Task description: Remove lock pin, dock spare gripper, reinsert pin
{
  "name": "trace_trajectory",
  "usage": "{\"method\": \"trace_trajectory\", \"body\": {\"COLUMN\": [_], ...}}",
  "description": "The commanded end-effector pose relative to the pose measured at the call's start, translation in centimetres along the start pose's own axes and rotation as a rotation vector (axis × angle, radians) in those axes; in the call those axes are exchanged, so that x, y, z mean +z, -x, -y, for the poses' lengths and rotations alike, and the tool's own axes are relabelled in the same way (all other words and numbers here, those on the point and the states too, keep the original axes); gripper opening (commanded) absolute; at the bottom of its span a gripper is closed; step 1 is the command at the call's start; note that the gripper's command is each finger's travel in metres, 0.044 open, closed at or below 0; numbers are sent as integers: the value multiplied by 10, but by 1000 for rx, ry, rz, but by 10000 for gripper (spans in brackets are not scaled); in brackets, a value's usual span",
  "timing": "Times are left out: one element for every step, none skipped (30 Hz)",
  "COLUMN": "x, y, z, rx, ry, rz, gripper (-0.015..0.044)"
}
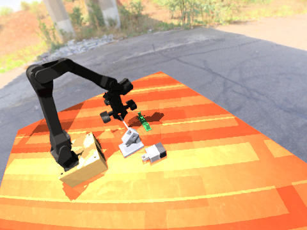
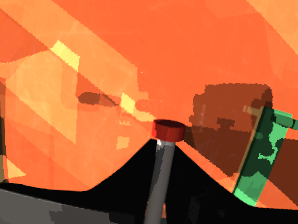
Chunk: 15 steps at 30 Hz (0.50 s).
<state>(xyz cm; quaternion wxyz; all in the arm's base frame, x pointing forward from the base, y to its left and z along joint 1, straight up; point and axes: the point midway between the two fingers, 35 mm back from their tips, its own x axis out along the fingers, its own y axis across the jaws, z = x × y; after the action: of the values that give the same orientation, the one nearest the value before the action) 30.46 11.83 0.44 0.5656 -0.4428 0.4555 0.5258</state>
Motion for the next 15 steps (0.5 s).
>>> {"method": "trace_trajectory", "body": {"x": [4, 5, 5, 6, 7, 8, 9, 10, 11, 12, 12, 13, 15, 15, 16], "y": [1, 1, 1, 1, 1, 1, 1, 1, 2, 2, 2, 2, 2, 2, 2], "z": [1, 1, 1, 1, 1, 1, 1, 1, 1, 1, 1, 1, 1, 1, 1], "rx": [-2, -2, -2, -1, 0, 0, 0, 1, 1, 1, 2, 2, 3, 3, 4], "ry": [-5, -5, -5, -5, -5, -5, -5, -5, -6, -6, -6, -6, -6, -6, -6], "rz": [-4, -5, -5, -5, -5, -5, -5, -5, -6, -6, -6, -6, -6, -6, -6], "gripper": [0, 0, 0, 0, 0, 0, 0, 0, 0, 0, 0, 0, 0, 0, 0]}}
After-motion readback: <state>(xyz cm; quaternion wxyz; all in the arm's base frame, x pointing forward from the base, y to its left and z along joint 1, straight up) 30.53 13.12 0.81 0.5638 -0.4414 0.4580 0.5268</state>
